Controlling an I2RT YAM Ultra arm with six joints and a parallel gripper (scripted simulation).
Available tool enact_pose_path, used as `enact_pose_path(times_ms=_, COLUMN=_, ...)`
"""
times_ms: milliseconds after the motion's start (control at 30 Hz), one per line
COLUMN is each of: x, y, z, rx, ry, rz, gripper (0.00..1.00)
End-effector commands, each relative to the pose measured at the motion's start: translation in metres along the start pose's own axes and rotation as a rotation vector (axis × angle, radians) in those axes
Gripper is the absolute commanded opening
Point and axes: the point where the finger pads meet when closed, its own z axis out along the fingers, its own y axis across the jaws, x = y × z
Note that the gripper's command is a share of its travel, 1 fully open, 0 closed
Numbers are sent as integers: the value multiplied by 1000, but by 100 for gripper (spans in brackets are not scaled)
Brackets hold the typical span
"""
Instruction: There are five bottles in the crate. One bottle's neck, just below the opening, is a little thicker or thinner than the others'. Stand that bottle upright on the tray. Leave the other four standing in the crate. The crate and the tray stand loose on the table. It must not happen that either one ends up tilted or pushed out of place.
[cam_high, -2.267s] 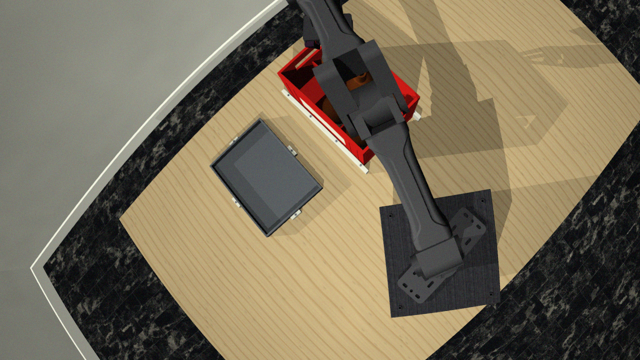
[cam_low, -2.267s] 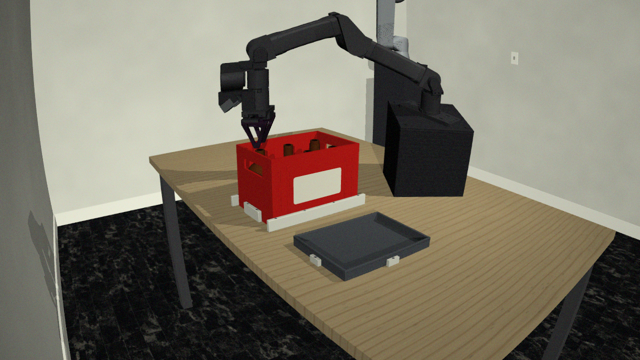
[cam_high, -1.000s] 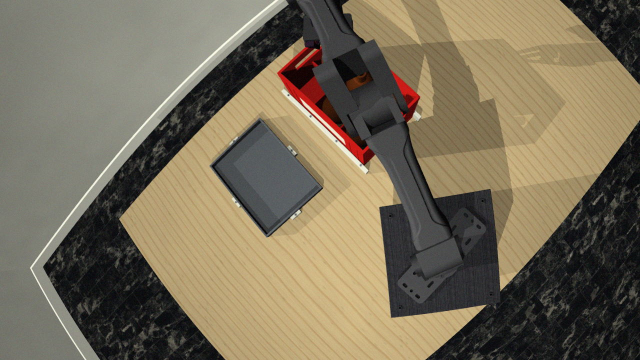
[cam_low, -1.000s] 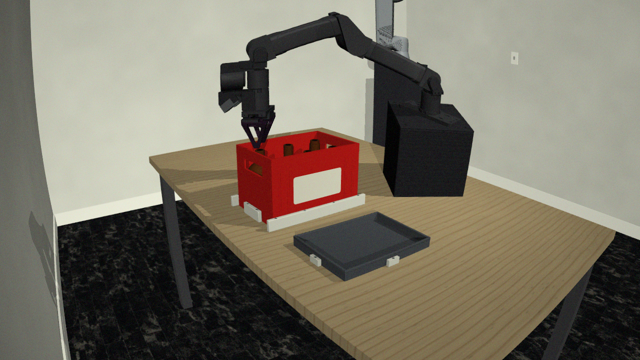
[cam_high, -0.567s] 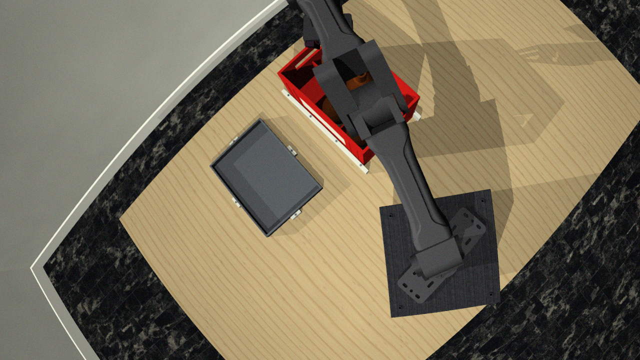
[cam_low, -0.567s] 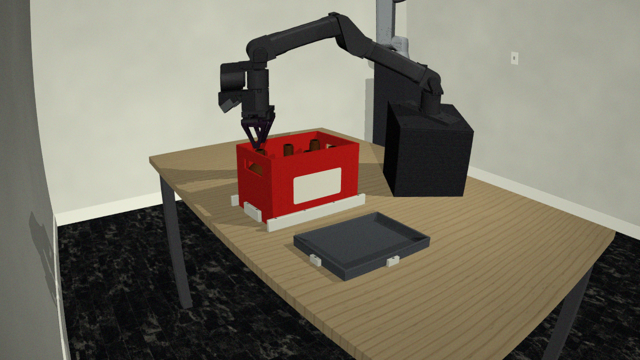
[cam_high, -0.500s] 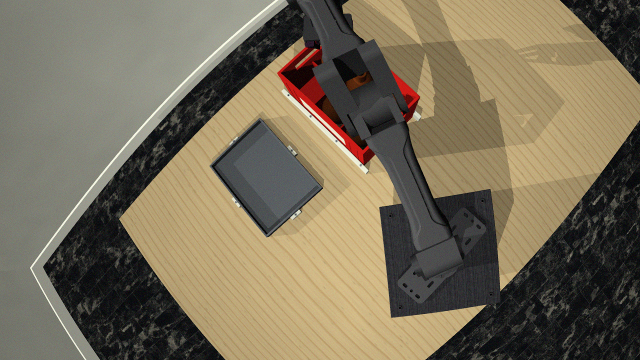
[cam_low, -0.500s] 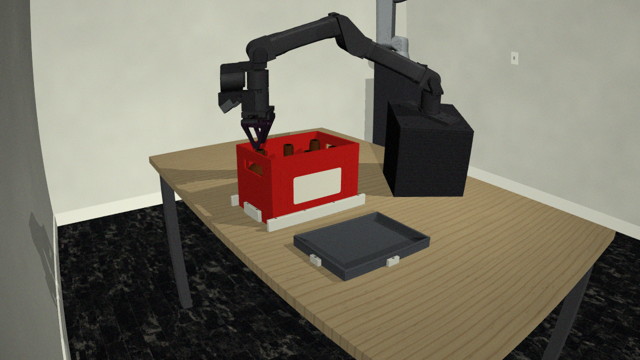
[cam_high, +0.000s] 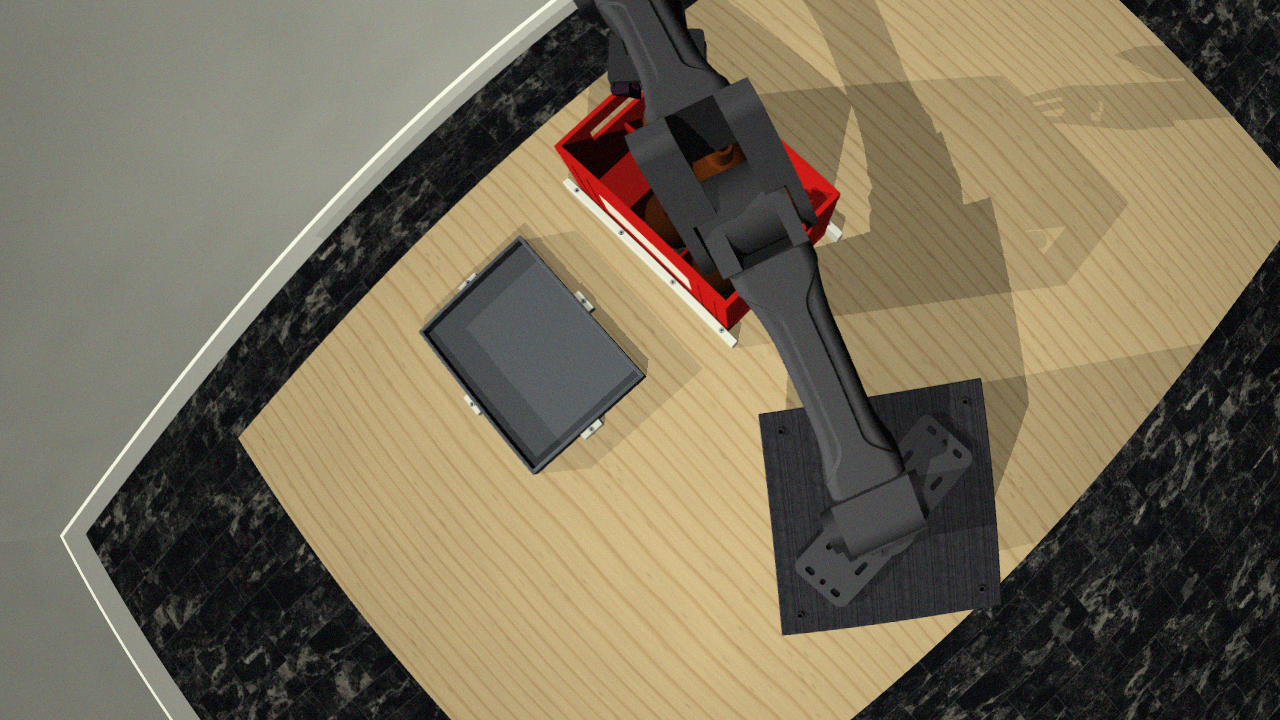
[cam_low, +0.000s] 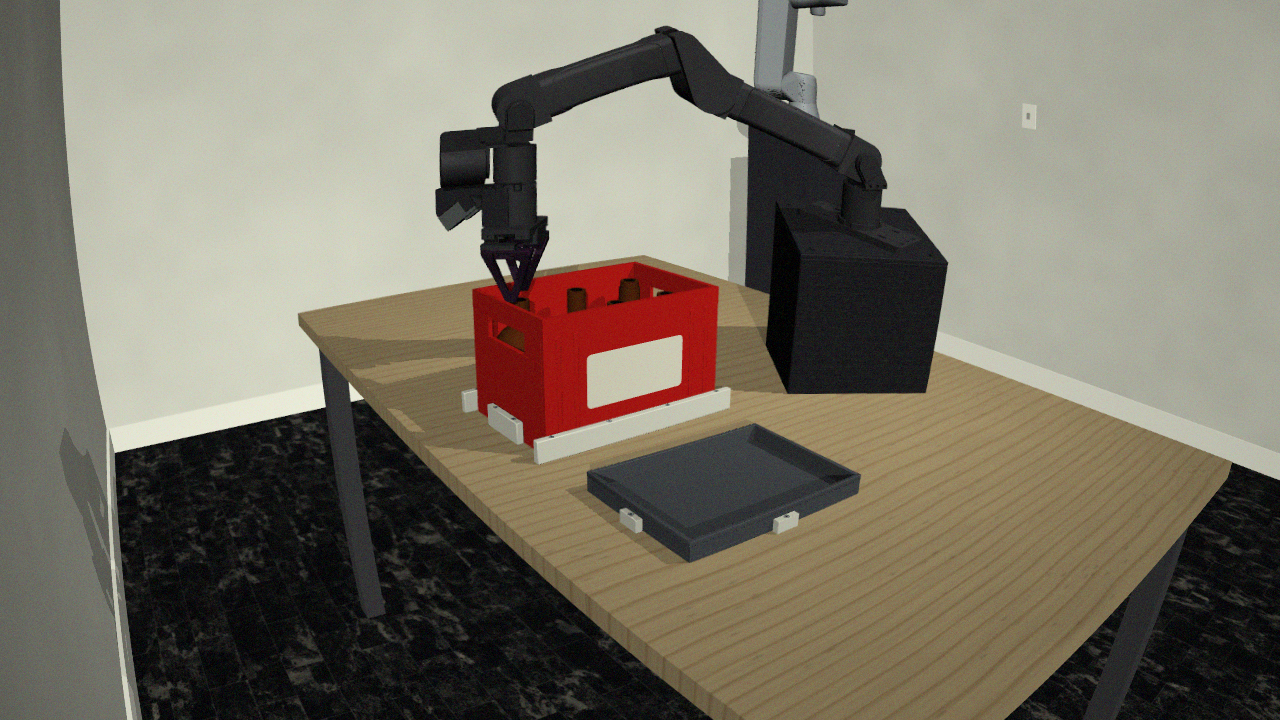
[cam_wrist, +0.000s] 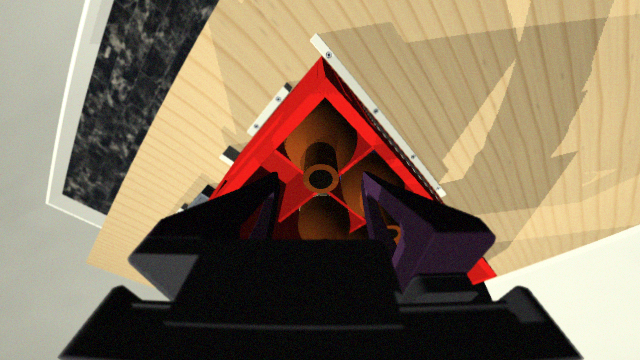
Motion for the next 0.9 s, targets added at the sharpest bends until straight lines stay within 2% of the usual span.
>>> enact_pose_path(times_ms=0, x=0, y=4, z=3, rx=-7, ry=-9, rz=-1, gripper=61)
enact_pose_path(times_ms=67, x=0, y=4, z=3, rx=-7, ry=-9, rz=-1, gripper=61)
enact_pose_path(times_ms=100, x=-10, y=12, z=-13, rx=-27, ry=-54, rz=-12, gripper=61)
enact_pose_path(times_ms=167, x=-3, y=7, z=-1, rx=-13, ry=-24, rz=-5, gripper=61)
enact_pose_path(times_ms=333, x=0, y=-1, z=17, rx=-2, ry=2, rz=7, gripper=61)
enact_pose_path(times_ms=500, x=-7, y=9, z=1, rx=-22, ry=-44, rz=-7, gripper=61)
enact_pose_path(times_ms=800, x=-1, y=2, z=21, rx=-6, ry=-8, rz=3, gripper=61)
enact_pose_path(times_ms=867, x=-4, y=4, z=19, rx=-11, ry=-20, rz=0, gripper=61)
